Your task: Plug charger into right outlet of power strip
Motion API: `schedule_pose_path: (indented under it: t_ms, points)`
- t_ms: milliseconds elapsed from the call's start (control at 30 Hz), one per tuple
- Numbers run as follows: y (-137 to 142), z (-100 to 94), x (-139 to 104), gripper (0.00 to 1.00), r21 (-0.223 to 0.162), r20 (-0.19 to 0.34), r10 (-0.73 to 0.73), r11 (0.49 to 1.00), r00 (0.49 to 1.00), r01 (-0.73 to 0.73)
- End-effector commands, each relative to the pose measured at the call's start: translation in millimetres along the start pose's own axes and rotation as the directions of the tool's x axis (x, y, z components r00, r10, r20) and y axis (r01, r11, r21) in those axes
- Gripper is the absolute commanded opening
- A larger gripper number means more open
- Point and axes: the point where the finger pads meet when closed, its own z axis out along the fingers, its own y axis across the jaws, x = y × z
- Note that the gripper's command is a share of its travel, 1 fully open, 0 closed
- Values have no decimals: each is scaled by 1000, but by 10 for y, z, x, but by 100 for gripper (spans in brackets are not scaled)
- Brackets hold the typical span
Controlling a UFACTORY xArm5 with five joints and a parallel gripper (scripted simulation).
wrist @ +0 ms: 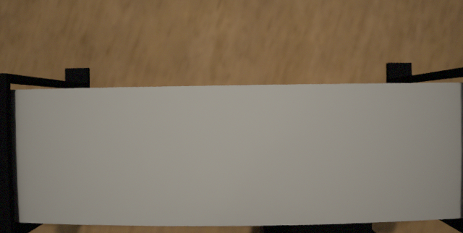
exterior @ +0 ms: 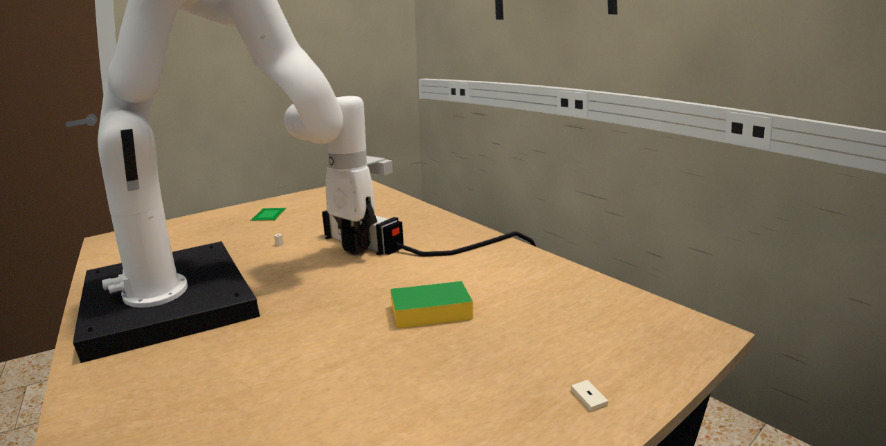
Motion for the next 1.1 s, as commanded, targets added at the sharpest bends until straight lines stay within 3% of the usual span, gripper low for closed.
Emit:
schedule_pose_path:
  t_ms: [0,700,1067]
  points:
    - [4,-19,29,44,-2,-8,-1,1000,1000,1]
    - [4,-25,29,44,-2,-8,-1,1000,1000,1]
    - [4,-142,28,44,-2,-8,-1,1000,1000,1]
